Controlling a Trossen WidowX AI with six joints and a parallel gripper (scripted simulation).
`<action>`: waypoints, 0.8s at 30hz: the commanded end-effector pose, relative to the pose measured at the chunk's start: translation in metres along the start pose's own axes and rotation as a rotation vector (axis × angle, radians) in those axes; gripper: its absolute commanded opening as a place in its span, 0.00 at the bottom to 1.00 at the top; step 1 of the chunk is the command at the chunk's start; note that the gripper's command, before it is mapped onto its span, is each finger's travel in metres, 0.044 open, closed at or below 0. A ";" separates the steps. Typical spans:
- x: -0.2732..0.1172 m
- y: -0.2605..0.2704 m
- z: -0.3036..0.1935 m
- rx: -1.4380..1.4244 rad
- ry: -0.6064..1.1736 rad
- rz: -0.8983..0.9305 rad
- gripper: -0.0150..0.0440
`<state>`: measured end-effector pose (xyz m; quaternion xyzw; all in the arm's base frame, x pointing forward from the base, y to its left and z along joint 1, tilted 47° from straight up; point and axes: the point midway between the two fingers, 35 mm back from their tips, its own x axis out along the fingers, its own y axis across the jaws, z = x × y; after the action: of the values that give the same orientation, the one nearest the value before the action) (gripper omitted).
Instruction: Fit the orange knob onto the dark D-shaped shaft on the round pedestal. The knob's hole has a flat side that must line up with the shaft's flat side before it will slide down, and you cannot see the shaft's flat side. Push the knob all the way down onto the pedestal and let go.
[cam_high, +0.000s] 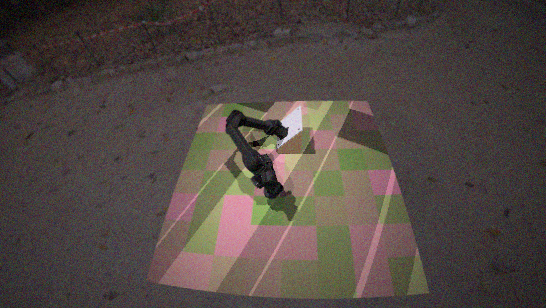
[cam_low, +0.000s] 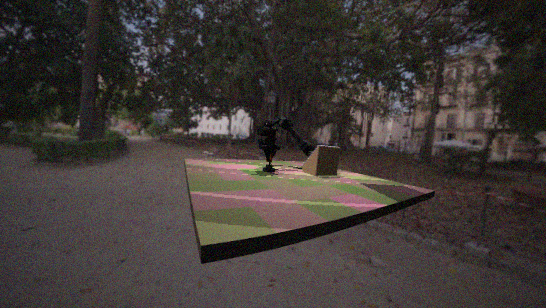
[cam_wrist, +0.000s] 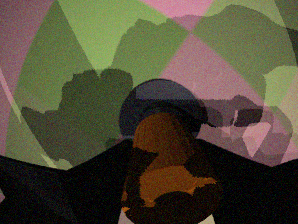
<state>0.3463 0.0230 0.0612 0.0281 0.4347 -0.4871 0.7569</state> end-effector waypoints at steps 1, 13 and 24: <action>0.000 -0.001 -0.002 0.037 -0.001 0.003 0.25; 0.003 -0.005 -0.007 0.037 -0.001 0.003 0.25; 0.004 -0.004 -0.005 0.037 -0.001 0.003 0.25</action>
<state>0.3399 0.0204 0.0571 0.0415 0.4259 -0.4939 0.7569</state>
